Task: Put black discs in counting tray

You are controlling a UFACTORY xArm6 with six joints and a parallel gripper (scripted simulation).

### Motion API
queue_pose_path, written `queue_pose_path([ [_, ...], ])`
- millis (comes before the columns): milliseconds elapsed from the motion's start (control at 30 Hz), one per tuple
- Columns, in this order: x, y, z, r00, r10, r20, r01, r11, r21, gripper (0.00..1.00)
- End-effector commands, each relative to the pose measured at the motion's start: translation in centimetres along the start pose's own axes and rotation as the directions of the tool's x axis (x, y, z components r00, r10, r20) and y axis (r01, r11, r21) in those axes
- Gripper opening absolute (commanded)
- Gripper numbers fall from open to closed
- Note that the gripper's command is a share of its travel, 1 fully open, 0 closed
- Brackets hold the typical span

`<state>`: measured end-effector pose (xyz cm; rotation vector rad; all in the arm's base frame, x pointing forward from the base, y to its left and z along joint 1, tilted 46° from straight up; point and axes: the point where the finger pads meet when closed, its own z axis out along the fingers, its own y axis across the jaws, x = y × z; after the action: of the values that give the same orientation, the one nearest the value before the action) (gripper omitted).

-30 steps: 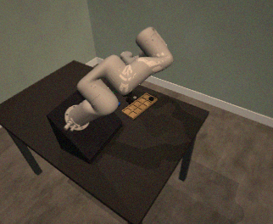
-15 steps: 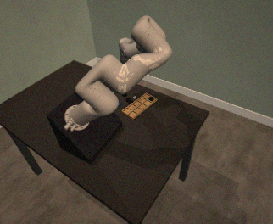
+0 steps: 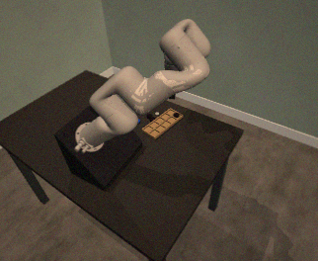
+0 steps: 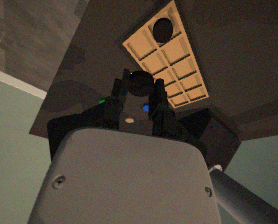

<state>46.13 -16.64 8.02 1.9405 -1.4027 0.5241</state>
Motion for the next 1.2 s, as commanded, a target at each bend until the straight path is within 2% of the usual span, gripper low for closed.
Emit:
queue_pose_path([
  [0,-0.9,0.1,0.8,1.000,-0.018,0.002,0.018,1.000,-0.006,0.00],
  [67,-0.8,0.0,2.3,1.000,-0.018,0.001,0.018,1.000,-0.006,0.00],
  [133,-0.8,0.0,2.3,1.000,-0.018,0.001,0.018,1.000,-0.006,0.00],
  [267,-0.8,0.0,6.6,1.000,-0.018,0.001,0.018,1.000,-0.006,0.00],
  [367,-0.9,0.0,8.5,1.000,-0.018,0.002,0.018,1.000,-0.006,0.00],
  [1167,-0.9,0.1,10.1,1.000,-0.019,0.003,0.019,1.000,-0.006,0.00],
])
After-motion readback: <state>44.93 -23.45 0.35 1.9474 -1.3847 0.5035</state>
